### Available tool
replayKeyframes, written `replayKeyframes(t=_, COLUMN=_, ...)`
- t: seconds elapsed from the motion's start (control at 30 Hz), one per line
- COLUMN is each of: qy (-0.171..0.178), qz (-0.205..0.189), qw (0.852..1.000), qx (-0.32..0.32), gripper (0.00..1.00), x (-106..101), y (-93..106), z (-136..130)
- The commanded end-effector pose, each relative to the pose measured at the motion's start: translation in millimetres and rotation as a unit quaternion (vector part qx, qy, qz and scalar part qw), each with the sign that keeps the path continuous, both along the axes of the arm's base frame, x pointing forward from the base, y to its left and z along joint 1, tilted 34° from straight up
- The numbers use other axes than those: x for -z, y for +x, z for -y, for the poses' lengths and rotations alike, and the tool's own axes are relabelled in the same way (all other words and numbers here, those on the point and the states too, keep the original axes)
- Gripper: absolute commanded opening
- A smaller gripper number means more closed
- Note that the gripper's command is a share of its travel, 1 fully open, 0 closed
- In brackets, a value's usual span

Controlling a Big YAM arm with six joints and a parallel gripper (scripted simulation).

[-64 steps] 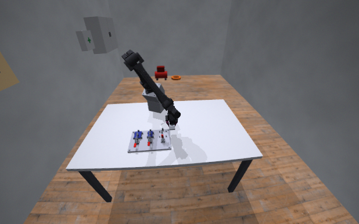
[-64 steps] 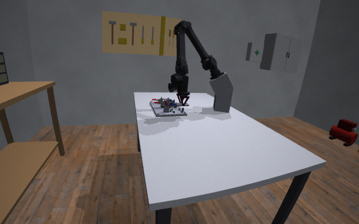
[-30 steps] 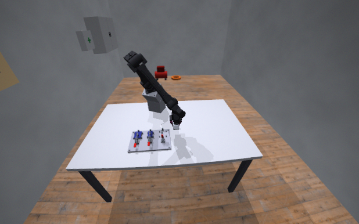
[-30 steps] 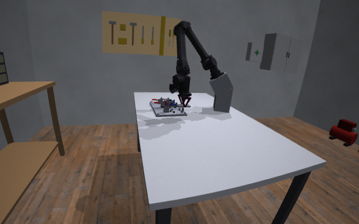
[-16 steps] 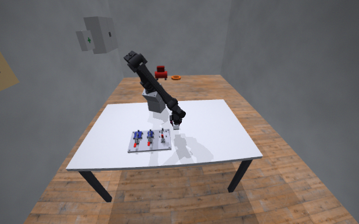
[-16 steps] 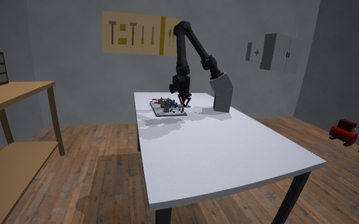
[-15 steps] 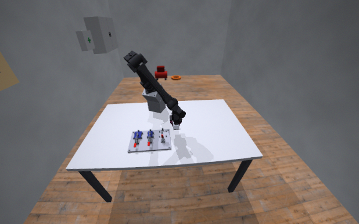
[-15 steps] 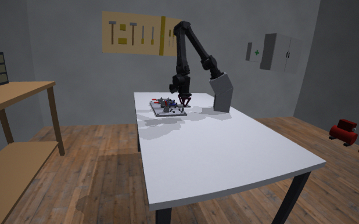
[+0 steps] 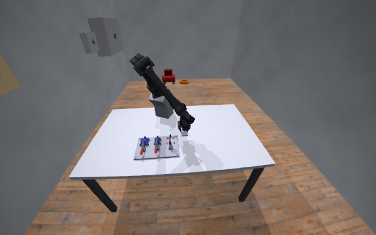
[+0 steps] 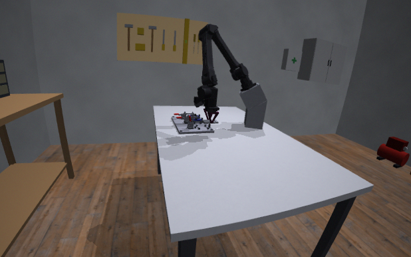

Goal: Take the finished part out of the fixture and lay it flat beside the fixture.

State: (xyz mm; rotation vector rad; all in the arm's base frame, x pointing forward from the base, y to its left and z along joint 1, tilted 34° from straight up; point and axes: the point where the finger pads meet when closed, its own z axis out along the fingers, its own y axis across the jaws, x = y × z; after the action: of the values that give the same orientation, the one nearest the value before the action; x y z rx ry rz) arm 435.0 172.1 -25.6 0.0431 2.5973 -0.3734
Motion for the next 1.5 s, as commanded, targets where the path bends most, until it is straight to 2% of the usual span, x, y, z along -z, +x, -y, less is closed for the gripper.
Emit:
replayKeyframes(t=0.0, qy=0.005, qz=0.008, qw=1.0, qx=-0.009, gripper=0.0, x=-4.3, y=5.7, z=-17.4)
replayKeyframes(t=1.27, qy=0.005, qz=0.01, qw=1.0, qx=-0.015, gripper=0.0, x=-0.2, y=8.5, z=-18.3)
replayKeyframes(t=1.47, qy=0.004, qz=0.008, qw=1.0, qx=-0.001, gripper=0.0, x=5.8, y=17.1, z=-2.0)
